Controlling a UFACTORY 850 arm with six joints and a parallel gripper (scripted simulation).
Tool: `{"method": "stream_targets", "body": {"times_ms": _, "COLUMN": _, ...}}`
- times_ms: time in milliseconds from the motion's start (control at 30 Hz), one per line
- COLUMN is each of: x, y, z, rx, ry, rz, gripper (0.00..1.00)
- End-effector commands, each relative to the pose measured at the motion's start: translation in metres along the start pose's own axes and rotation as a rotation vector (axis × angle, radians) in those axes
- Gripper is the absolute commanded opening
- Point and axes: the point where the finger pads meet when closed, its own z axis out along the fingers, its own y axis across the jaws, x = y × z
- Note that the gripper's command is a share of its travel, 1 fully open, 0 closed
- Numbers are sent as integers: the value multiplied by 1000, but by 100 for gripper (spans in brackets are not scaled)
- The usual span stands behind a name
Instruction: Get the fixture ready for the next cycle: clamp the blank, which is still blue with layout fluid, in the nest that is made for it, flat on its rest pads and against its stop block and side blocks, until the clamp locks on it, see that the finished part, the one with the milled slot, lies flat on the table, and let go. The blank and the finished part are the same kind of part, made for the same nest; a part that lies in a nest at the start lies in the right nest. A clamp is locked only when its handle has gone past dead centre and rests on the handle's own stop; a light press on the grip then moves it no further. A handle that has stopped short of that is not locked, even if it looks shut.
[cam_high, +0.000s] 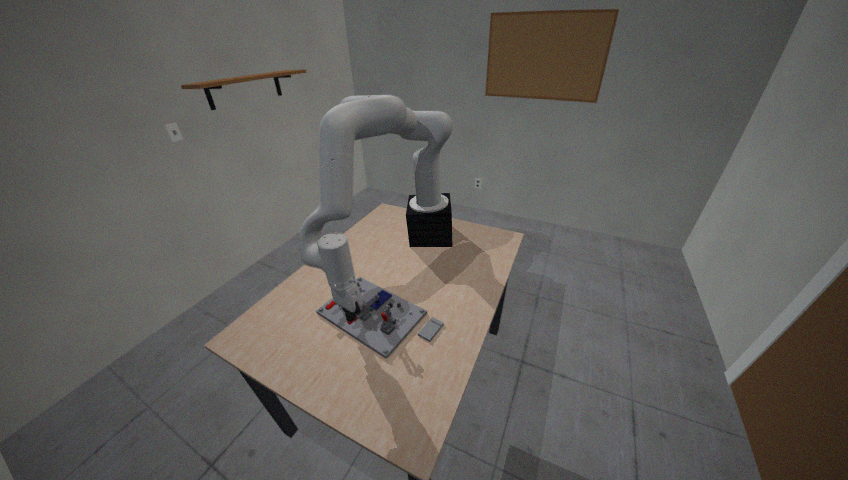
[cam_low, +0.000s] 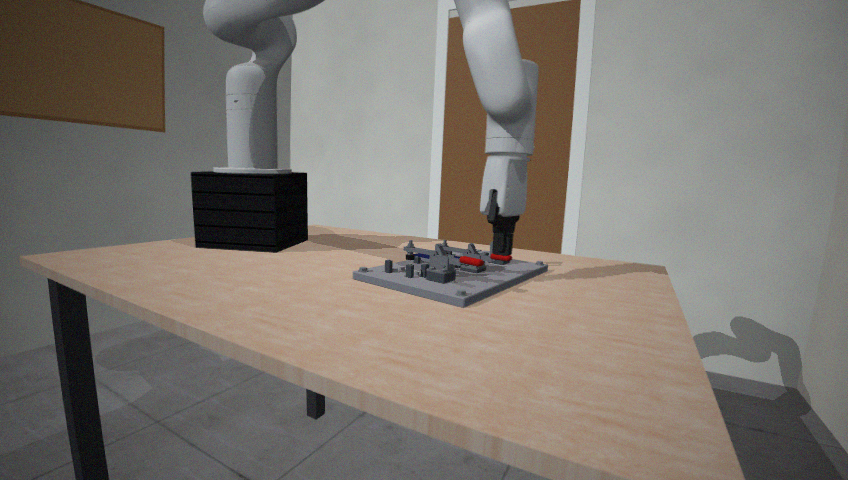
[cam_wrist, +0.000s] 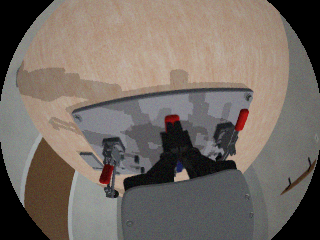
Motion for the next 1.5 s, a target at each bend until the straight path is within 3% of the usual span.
{"method": "stream_targets", "body": {"times_ms": 0, "x": 0, "y": 0, "z": 0, "rx": 0, "ry": -1, "rz": 0, "gripper": 0}}
{"method": "stream_targets", "body": {"times_ms": 967, "x": 0, "y": 0, "z": 1, "rx": 0, "ry": -1, "rz": 0, "gripper": 0}}
{"method": "stream_targets", "body": {"times_ms": 1467, "x": 0, "y": 0, "z": -32, "rx": 0, "ry": -1, "rz": 0, "gripper": 0}}
